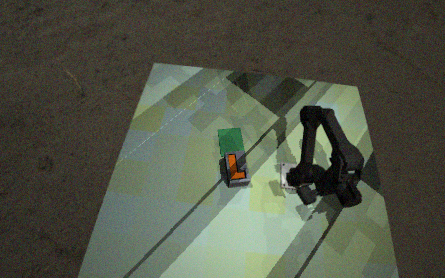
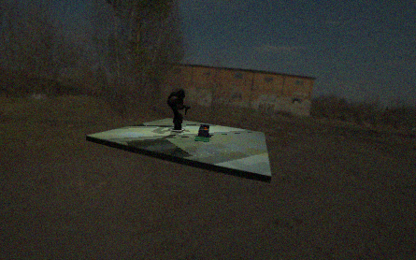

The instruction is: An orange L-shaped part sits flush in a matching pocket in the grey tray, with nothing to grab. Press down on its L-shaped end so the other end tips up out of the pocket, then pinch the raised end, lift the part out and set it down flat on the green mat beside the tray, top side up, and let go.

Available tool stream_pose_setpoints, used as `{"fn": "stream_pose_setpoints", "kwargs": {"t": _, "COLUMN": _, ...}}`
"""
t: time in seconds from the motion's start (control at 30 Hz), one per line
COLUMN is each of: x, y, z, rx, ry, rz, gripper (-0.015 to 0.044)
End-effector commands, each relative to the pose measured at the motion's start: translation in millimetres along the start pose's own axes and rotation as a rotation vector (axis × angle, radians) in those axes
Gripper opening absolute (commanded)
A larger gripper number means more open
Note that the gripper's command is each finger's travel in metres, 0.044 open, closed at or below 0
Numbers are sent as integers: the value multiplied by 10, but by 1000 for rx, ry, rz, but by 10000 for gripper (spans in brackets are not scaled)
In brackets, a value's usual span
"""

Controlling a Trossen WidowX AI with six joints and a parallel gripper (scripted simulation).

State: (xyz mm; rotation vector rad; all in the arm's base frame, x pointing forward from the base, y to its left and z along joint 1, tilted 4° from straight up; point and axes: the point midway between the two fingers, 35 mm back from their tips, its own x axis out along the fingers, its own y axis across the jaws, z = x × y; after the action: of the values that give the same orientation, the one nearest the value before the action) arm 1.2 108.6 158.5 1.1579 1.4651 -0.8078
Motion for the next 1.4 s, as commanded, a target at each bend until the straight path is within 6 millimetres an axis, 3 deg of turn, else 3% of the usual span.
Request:
{"fn": "stream_pose_setpoints", "kwargs": {"t": 0.0, "x": -2, "y": 11, "z": -5, "rx": -7, "ry": -2, "rz": 1, "gripper": 374}}
{"fn": "stream_pose_setpoints", "kwargs": {"t": 0.1, "x": -23, "y": 110, "z": -42, "rx": -73, "ry": -22, "rz": 11, "gripper": 295}}
{"fn": "stream_pose_setpoints", "kwargs": {"t": 0.23, "x": -66, "y": 392, "z": -101, "rx": -230, "ry": -75, "rz": 21, "gripper": 190}}
{"fn": "stream_pose_setpoints", "kwargs": {"t": 0.5, "x": -103, "y": 1101, "z": 13, "rx": -568, "ry": -179, "rz": -32, "gripper": 180}}
{"fn": "stream_pose_setpoints", "kwargs": {"t": 0.6, "x": -106, "y": 1296, "z": 127, "rx": -591, "ry": -205, "rz": -55, "gripper": 180}}
{"fn": "stream_pose_setpoints", "kwargs": {"t": 0.73, "x": -110, "y": 1626, "z": 360, "rx": -766, "ry": -209, "rz": -111, "gripper": 180}}
{"fn": "stream_pose_setpoints", "kwargs": {"t": 0.9, "x": -122, "y": 1870, "z": 613, "rx": -906, "ry": -204, "rz": -157, "gripper": 180}}
{"fn": "stream_pose_setpoints", "kwargs": {"t": 1.37, "x": -142, "y": 2320, "z": 1578, "rx": -1286, "ry": -127, "rz": -269, "gripper": 180}}
